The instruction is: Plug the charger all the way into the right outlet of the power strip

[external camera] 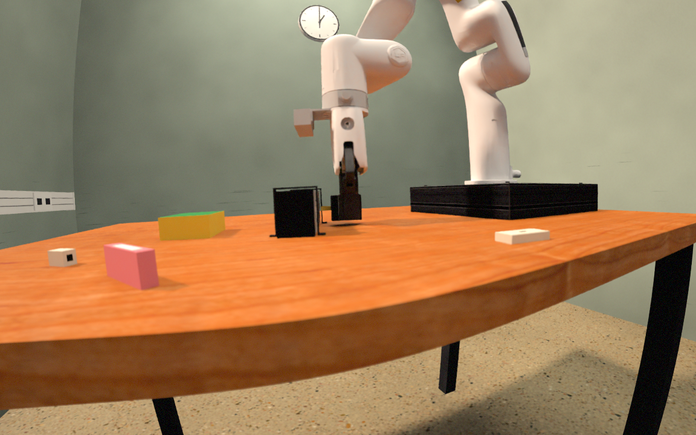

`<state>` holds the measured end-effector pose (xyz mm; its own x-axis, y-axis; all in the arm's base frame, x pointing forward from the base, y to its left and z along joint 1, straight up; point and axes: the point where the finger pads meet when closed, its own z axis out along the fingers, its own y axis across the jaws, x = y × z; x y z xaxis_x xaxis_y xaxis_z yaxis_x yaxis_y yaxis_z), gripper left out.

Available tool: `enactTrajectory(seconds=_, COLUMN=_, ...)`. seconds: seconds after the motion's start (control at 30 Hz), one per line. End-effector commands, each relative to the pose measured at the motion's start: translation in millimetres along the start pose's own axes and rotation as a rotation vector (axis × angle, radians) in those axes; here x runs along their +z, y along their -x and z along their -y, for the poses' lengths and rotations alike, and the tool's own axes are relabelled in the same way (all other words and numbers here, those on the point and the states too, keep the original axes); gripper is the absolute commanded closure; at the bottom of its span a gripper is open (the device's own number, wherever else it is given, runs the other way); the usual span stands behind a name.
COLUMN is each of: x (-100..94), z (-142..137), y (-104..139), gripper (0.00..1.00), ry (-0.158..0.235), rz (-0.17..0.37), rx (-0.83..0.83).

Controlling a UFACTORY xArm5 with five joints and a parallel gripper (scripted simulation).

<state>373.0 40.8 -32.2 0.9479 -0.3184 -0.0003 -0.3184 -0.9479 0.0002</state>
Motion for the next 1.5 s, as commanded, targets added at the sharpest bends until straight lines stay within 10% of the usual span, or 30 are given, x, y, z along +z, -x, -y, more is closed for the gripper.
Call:
enactTrajectory(seconds=0.0, x=-0.9, z=0.6, y=-1.3, gripper=1.0, ry=-0.001, rz=-0.003, rx=0.0)
enactTrajectory(seconds=1.47, x=-1.0, z=0.5, y=-9.3, gripper=1.0, ry=-0.001, rz=-0.003, rx=0.0)
